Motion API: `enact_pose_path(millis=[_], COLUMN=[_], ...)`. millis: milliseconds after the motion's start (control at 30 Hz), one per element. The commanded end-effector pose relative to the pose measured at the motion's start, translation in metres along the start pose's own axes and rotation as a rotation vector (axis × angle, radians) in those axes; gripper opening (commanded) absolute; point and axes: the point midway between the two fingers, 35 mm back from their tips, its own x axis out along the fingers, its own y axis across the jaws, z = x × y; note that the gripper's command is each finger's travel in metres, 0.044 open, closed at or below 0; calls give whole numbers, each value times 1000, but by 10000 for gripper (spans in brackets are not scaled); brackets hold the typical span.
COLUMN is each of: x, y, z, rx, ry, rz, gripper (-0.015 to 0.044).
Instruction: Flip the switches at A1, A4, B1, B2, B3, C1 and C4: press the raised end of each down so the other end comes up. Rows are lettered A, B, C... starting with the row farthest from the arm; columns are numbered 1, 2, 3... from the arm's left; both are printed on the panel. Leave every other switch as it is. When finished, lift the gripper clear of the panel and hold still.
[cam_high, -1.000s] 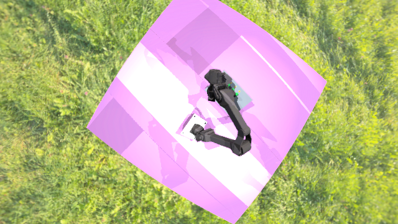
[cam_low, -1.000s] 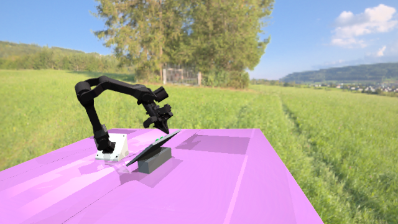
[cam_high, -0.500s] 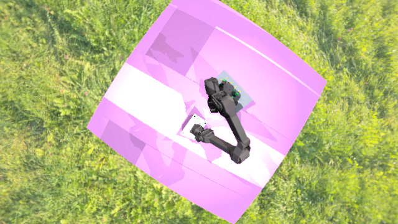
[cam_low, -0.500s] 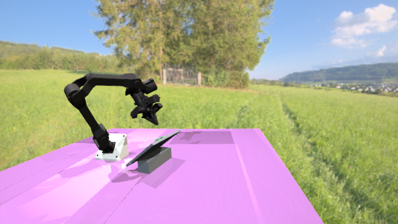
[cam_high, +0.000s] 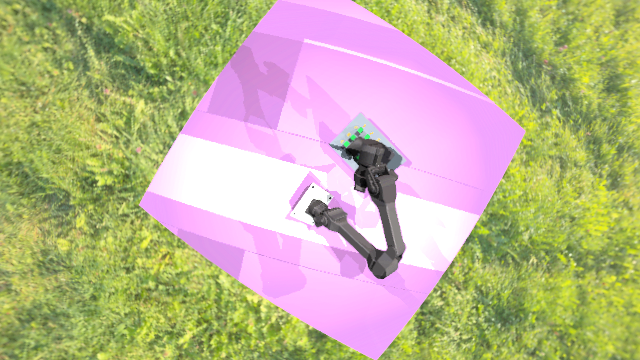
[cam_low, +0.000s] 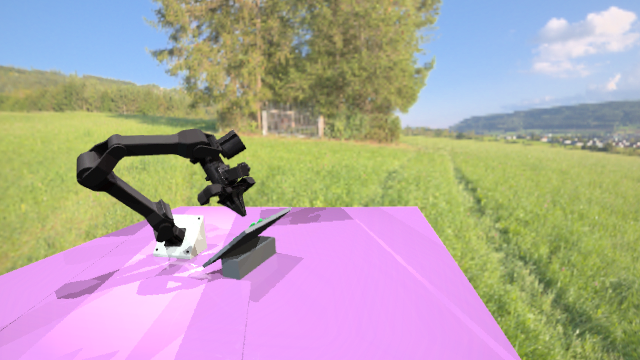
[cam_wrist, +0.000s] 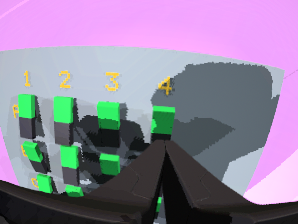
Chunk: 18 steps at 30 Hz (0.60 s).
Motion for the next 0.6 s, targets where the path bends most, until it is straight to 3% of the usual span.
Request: enact_pose_path(millis=[0, 567], x=[3, 26], y=[0, -1], z=[2, 3], rx=[6, 7], ry=[-7, -8], rz=[11, 10], gripper=[0, 0])
